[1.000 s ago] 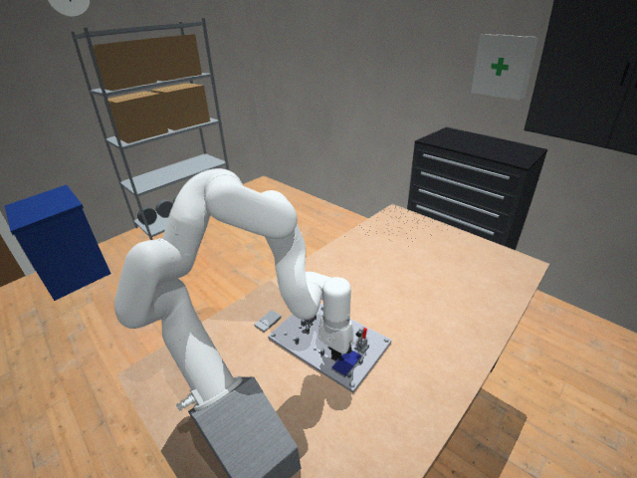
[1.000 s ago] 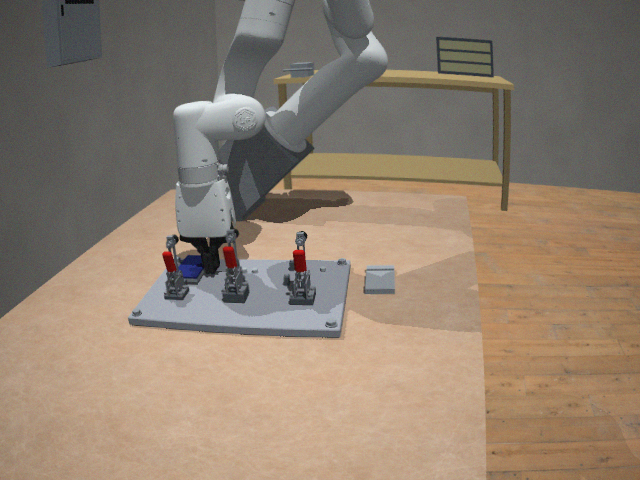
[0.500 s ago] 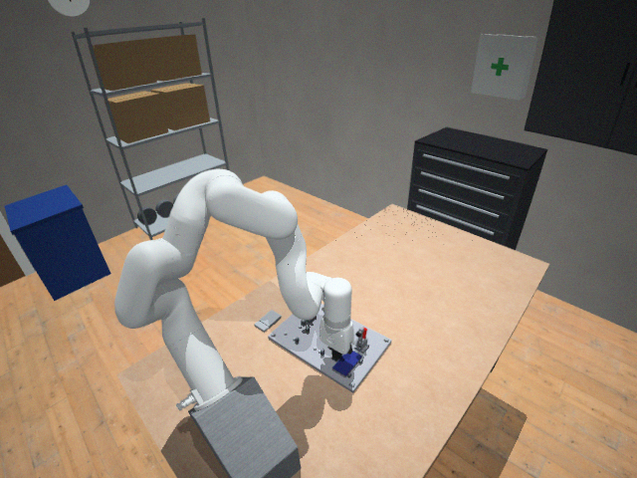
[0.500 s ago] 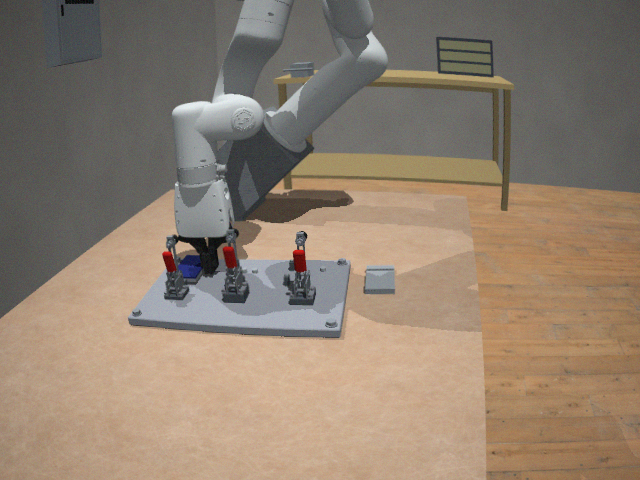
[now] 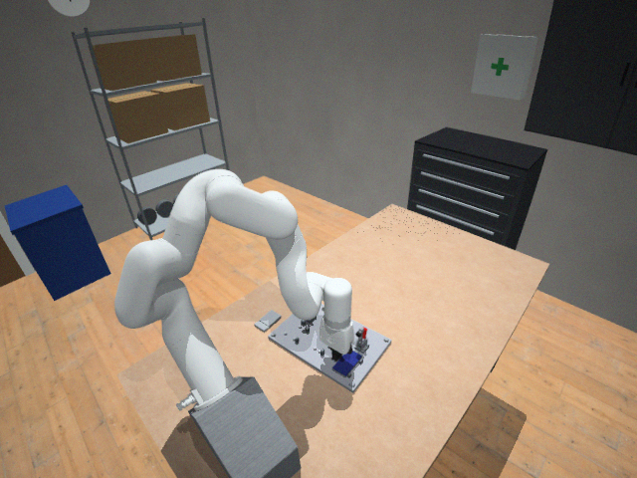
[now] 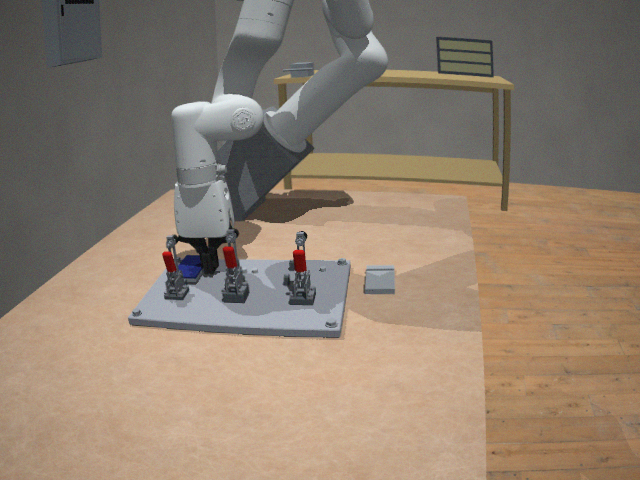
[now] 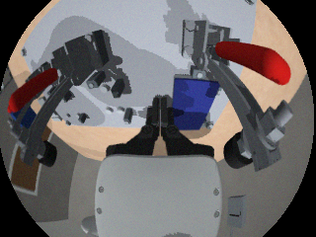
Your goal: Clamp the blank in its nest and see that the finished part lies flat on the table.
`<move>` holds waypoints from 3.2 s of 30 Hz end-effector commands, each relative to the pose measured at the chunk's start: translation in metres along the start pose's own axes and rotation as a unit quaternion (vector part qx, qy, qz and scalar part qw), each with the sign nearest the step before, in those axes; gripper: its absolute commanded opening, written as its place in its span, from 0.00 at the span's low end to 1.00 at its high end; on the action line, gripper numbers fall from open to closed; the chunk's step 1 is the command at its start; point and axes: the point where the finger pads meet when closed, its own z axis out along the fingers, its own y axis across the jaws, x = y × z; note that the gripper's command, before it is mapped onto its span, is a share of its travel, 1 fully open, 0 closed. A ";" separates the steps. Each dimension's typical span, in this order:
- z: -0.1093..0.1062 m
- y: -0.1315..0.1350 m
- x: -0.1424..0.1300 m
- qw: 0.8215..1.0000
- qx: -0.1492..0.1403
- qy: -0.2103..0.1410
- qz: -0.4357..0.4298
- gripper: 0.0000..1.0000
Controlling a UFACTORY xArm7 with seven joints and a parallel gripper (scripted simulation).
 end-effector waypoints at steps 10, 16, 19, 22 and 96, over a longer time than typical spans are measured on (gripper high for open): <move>-0.002 -0.016 0.001 1.000 -0.003 0.002 0.001 0.00; -0.007 -0.016 0.001 1.000 -0.003 0.002 0.001 0.00; -0.020 -0.016 0.001 1.000 -0.003 0.002 0.001 0.00; -0.034 -0.017 0.001 1.000 -0.003 0.002 0.001 0.00; -0.148 0.039 0.000 1.000 -0.003 0.002 0.001 0.47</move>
